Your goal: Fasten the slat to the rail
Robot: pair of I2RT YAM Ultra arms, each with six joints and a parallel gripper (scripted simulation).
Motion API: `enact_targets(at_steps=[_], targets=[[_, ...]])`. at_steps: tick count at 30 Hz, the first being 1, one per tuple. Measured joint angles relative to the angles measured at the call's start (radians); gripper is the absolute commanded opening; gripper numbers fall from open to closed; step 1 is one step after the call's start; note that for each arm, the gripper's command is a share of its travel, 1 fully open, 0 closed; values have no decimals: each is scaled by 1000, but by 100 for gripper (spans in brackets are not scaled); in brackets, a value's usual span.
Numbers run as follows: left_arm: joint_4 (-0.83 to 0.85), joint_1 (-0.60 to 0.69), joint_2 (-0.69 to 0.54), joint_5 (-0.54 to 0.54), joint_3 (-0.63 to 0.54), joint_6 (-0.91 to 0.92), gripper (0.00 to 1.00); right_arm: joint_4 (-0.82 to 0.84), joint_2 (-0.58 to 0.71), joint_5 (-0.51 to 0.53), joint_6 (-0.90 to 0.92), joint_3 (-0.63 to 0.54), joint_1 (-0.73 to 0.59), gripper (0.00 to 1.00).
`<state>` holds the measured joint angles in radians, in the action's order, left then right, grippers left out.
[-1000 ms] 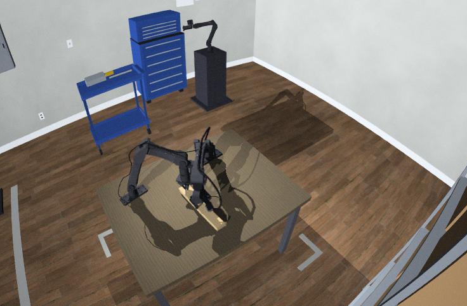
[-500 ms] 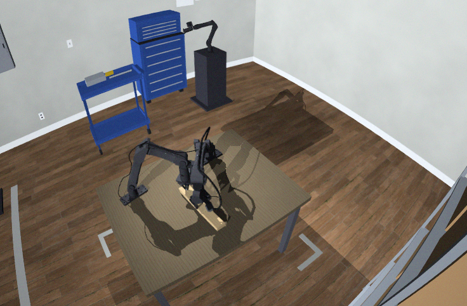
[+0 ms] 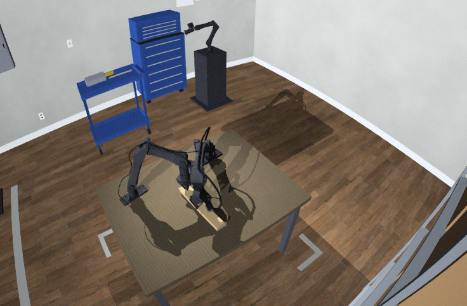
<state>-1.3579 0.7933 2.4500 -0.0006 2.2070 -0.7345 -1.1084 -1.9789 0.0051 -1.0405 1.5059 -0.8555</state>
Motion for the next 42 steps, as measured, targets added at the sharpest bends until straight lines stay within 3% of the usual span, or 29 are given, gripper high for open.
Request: enact_targets(at_steps=[42], targets=[[0,0,0,0,0,0,72,0,0,-6,1435,0,0,12]])
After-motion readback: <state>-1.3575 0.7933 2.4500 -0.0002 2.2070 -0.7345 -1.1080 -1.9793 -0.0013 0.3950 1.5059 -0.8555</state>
